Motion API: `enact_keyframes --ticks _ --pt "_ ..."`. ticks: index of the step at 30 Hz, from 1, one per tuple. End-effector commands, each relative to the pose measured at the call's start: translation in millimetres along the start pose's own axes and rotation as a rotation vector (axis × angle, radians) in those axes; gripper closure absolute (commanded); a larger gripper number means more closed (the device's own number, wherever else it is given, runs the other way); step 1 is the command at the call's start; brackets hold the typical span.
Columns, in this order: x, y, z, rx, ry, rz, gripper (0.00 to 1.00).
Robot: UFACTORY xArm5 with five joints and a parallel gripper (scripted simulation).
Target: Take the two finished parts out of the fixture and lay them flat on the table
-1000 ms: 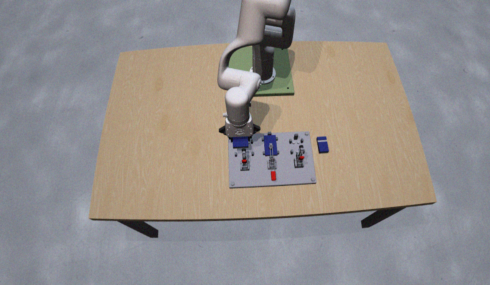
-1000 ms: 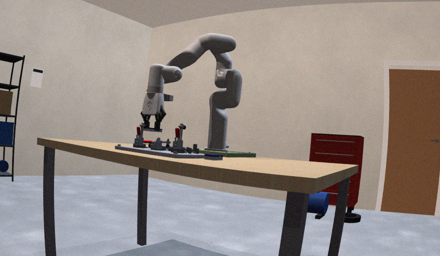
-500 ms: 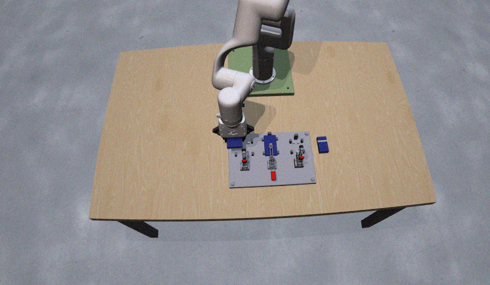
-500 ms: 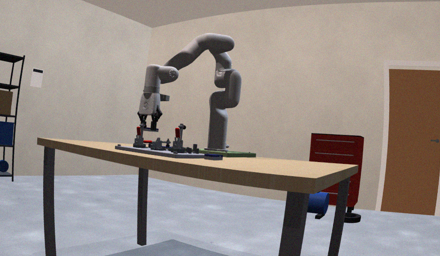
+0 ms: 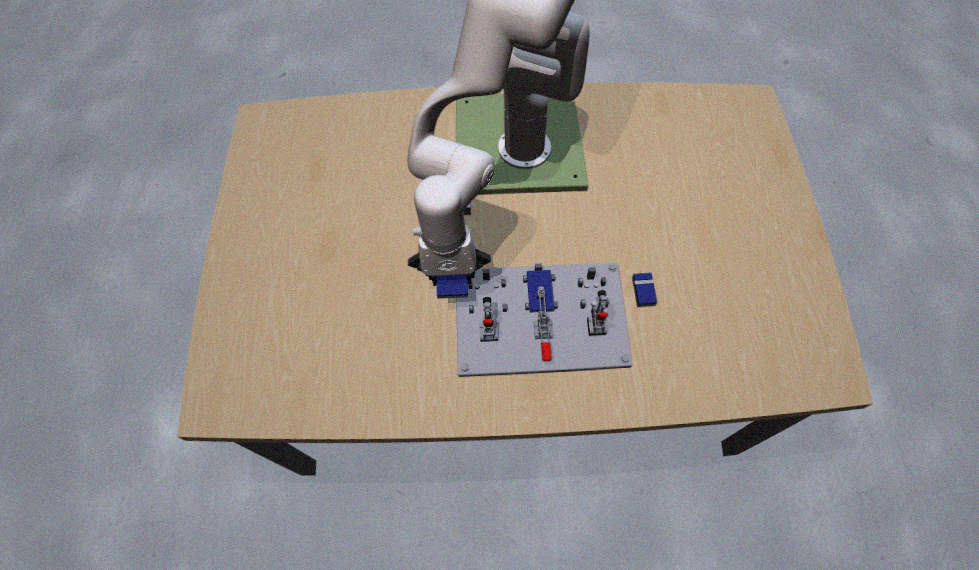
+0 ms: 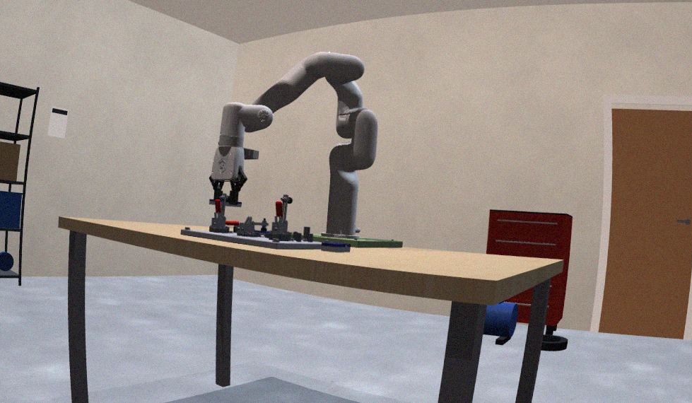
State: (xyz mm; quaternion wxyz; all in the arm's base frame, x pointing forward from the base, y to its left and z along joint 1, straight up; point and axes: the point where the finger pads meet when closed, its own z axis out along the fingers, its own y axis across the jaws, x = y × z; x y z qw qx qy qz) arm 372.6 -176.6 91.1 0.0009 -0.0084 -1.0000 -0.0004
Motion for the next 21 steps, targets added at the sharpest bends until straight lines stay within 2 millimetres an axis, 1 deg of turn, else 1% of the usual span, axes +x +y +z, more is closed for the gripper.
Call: enact_keyframes --ticks 1,3,5,16,21 --pt "-1.5 -10.8 -1.5 0.002 -0.004 0.0 1.0" --pt "-1.5 -15.8 -1.5 0.002 -0.004 0.0 1.0" --pt "-1.5 -15.8 -1.5 0.002 -0.004 0.0 1.0" --pt "-1.6 -40.1 -1.7 0.002 -0.004 0.0 1.0" --pt "-1.6 -46.8 -1.8 0.002 -0.004 0.0 1.0"
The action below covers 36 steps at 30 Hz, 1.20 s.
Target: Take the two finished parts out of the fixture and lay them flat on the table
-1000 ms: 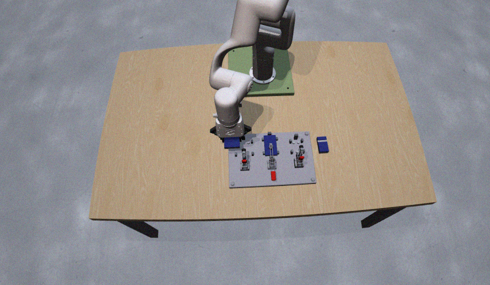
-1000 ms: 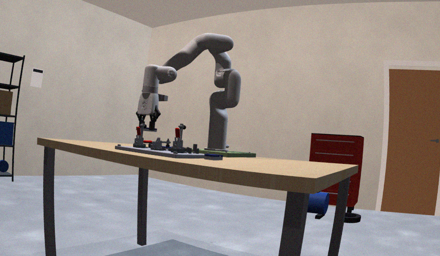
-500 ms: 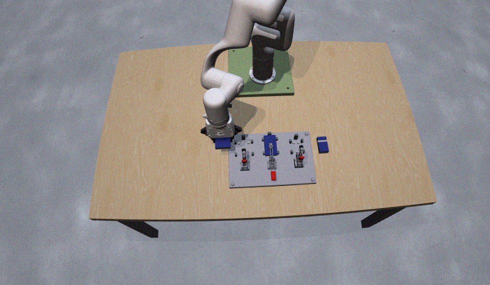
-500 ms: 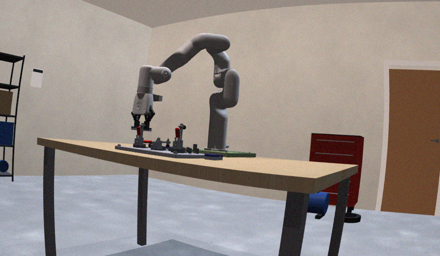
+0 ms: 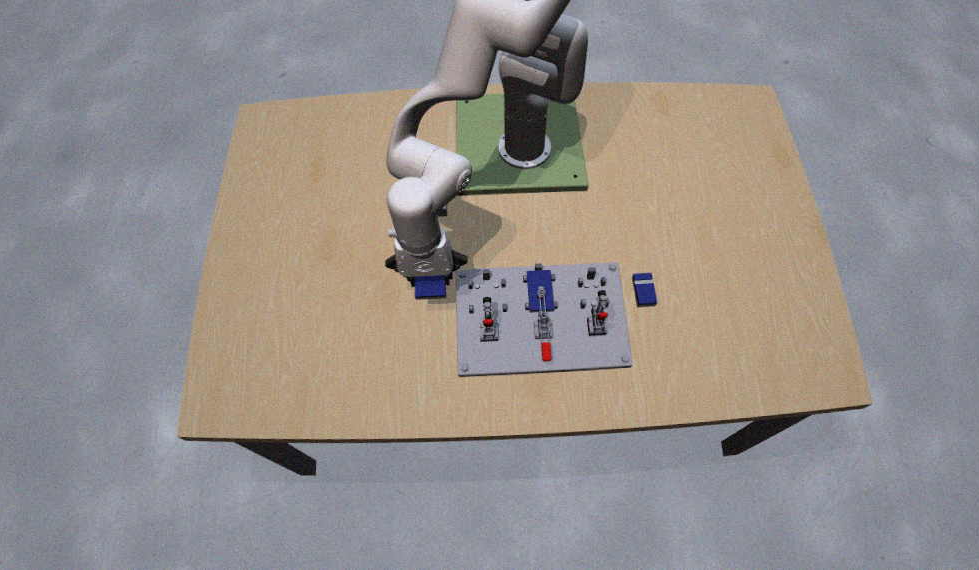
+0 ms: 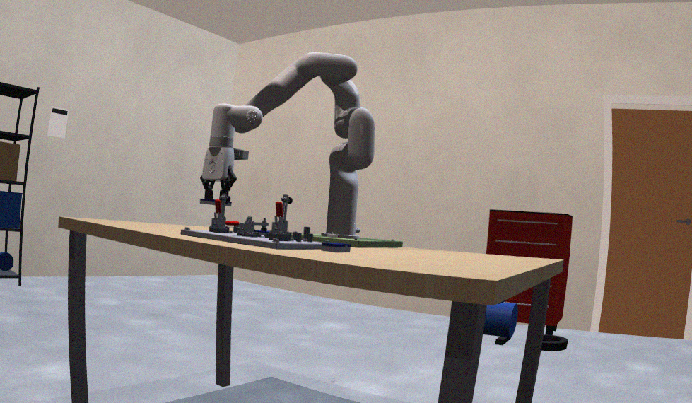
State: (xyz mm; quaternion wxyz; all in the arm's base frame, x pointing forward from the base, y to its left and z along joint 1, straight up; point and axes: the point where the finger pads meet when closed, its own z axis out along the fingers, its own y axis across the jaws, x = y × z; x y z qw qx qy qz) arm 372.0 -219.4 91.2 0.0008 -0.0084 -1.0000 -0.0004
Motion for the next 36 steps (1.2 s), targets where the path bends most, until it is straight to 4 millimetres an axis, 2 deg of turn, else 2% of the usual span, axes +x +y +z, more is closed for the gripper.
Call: enact_keyframes --ticks 1,13,36 --pt "-1.4 -3.9 -1.6 0.002 -0.004 0.0 1.0" --pt "-1.4 -14.9 -1.7 0.002 -0.004 0.0 1.0" --pt "-1.4 -16.1 -1.6 0.002 -0.004 0.0 1.0"
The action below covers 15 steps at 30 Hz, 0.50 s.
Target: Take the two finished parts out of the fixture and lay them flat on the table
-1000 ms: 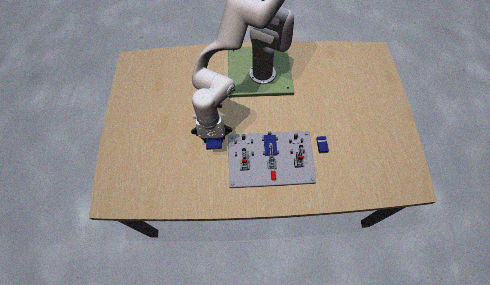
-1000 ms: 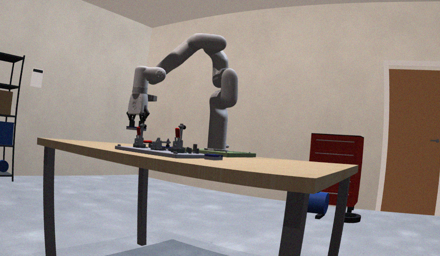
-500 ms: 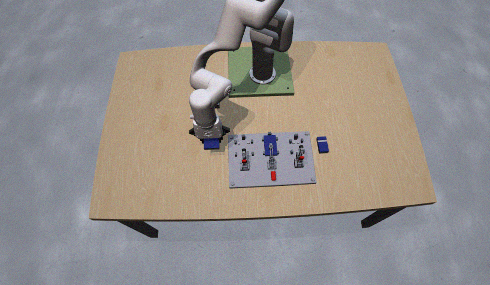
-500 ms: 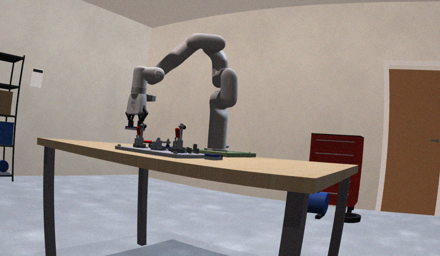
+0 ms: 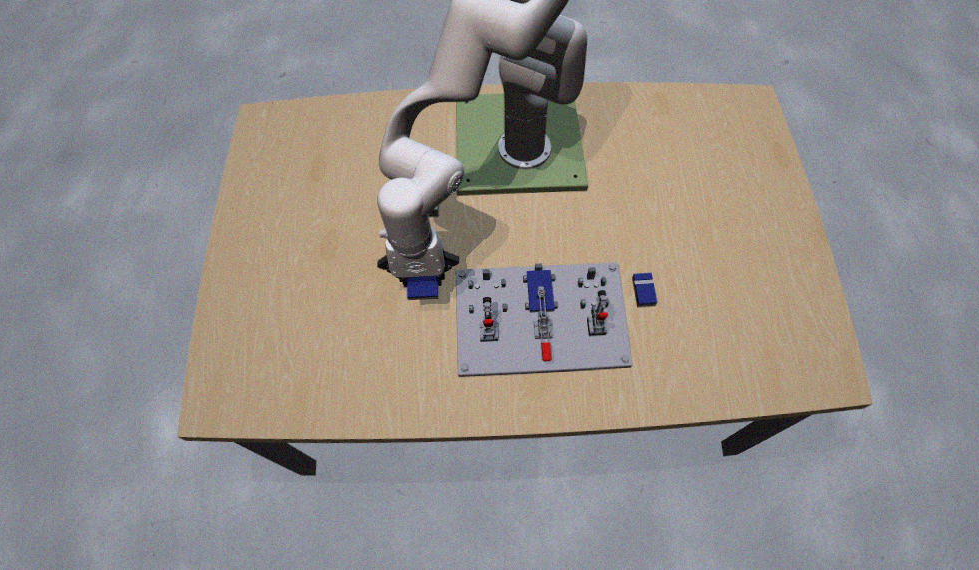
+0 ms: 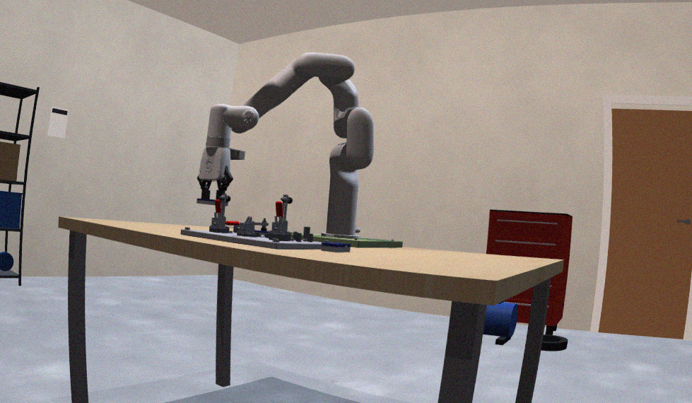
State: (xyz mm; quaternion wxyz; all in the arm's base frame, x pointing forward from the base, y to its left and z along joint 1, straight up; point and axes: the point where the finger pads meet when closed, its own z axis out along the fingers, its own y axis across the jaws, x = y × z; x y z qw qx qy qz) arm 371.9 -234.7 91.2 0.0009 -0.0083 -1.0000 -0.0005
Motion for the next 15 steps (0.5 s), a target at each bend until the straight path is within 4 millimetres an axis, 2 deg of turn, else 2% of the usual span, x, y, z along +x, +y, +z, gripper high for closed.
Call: enact_keyframes --ticks 1,15 --pt "-1.3 -0.8 -1.6 0.002 -0.004 0.0 1.0" --pt "-1.3 -0.9 5.4 0.002 -0.004 0.0 1.0"
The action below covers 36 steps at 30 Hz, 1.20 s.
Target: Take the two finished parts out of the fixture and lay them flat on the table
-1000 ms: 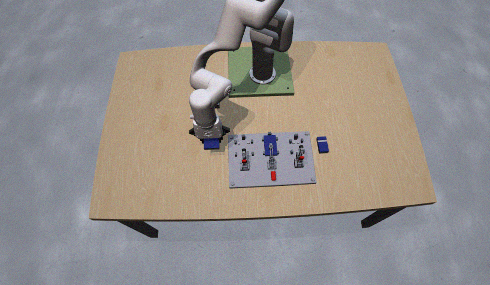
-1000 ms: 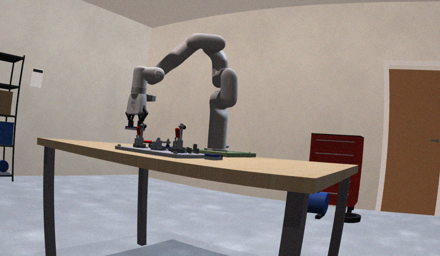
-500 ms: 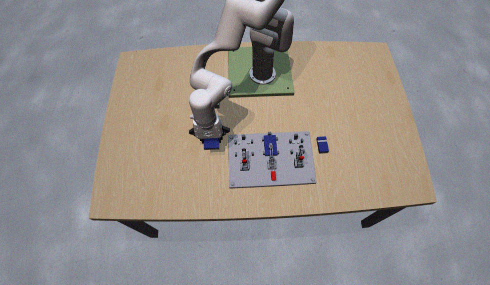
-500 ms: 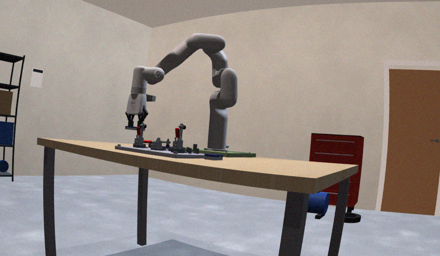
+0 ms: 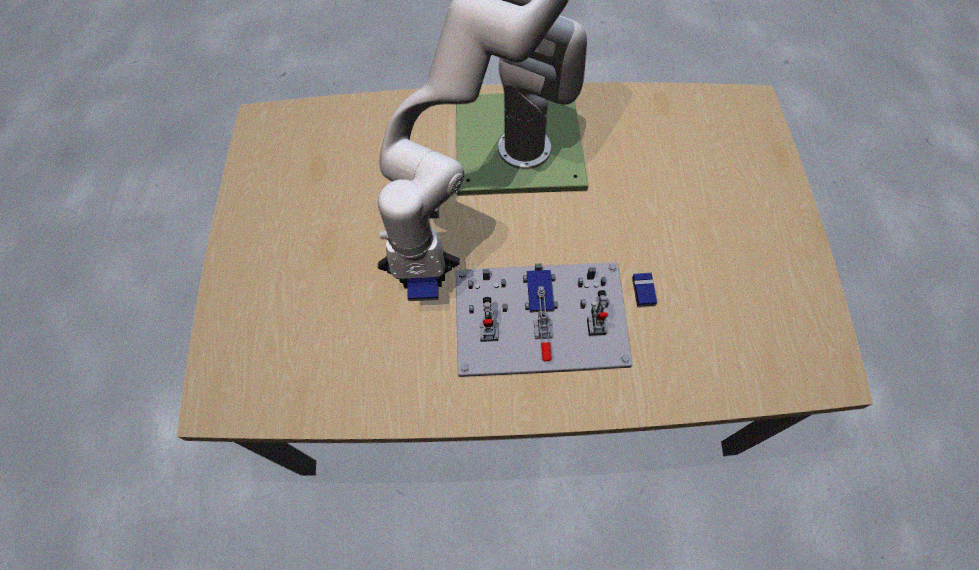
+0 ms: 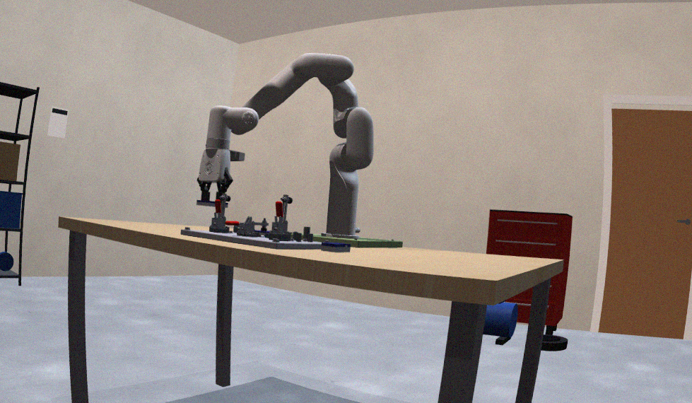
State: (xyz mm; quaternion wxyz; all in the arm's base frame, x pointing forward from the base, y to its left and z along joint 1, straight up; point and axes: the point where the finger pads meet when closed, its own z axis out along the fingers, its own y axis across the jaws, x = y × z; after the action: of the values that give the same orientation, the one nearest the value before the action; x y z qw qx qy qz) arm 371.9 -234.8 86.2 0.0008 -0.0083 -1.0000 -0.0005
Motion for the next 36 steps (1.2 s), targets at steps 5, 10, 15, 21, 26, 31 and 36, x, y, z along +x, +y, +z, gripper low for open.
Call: enact_keyframes --ticks 5,10,15,21,26,31,36 --pt "-1.3 -0.9 6.6 0.002 -0.004 0.0 1.0" --pt "-1.3 -1.0 16.8 0.002 -0.004 0.0 1.0" --pt "-1.3 -1.1 29.0 0.002 -0.004 0.0 1.0" --pt "-1.3 -1.2 39.2 0.002 -0.004 0.0 1.0" --pt "-1.3 -1.3 51.6 0.002 -0.004 0.0 1.0" --pt "-1.3 -1.4 62.3 0.002 -0.004 0.0 1.0" --pt "-1.3 -1.5 67.3 0.002 -0.004 0.0 1.0"
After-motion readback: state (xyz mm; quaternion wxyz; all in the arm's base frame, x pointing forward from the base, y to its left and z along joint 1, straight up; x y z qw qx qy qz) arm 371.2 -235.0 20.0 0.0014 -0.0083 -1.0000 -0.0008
